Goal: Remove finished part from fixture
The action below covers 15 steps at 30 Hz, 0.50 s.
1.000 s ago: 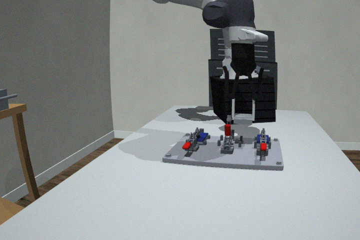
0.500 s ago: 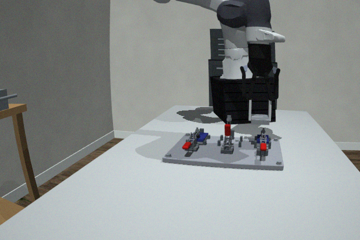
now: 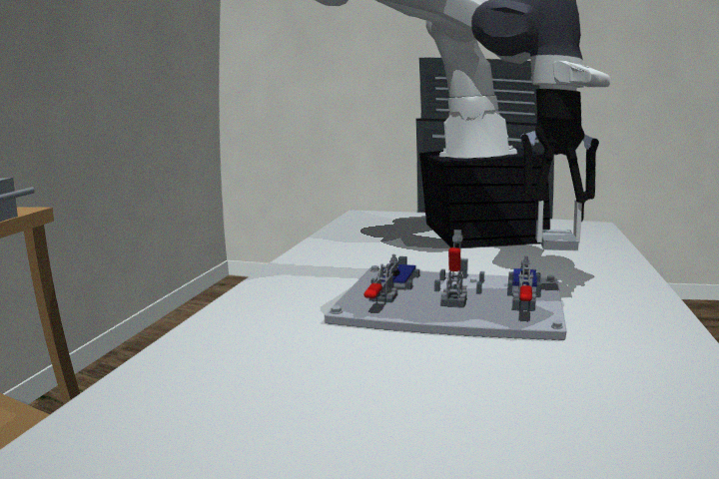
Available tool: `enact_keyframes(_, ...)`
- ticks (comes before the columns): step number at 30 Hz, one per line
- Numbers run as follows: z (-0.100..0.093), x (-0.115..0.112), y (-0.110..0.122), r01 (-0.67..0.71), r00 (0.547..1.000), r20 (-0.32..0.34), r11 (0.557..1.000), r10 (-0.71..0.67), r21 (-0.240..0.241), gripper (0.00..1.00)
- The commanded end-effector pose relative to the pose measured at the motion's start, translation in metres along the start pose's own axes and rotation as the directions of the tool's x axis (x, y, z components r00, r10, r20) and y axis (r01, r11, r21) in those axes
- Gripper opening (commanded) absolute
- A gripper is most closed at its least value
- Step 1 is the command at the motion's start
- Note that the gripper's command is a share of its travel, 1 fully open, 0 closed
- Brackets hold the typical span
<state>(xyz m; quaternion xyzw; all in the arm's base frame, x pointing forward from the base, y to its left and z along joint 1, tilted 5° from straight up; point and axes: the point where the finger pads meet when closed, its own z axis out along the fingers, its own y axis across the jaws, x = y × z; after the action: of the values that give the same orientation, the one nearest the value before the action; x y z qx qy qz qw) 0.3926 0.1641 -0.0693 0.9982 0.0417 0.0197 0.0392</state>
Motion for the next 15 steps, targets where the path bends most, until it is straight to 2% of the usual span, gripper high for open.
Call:
enact_keyframes(1, 0.002, 0.001, -0.008, -0.064, 0.998, 0.004, 0.998, 0.064, -0.01, 0.0)
enact_keyframes(9, 0.002, 0.003, -0.041, -0.064, 0.998, 0.004, 0.998, 0.064, -0.01, 0.0)
enact_keyframes(15, 0.002, 0.004, -0.055, -0.064, 0.998, 0.004, 0.998, 0.064, -0.01, 0.0)
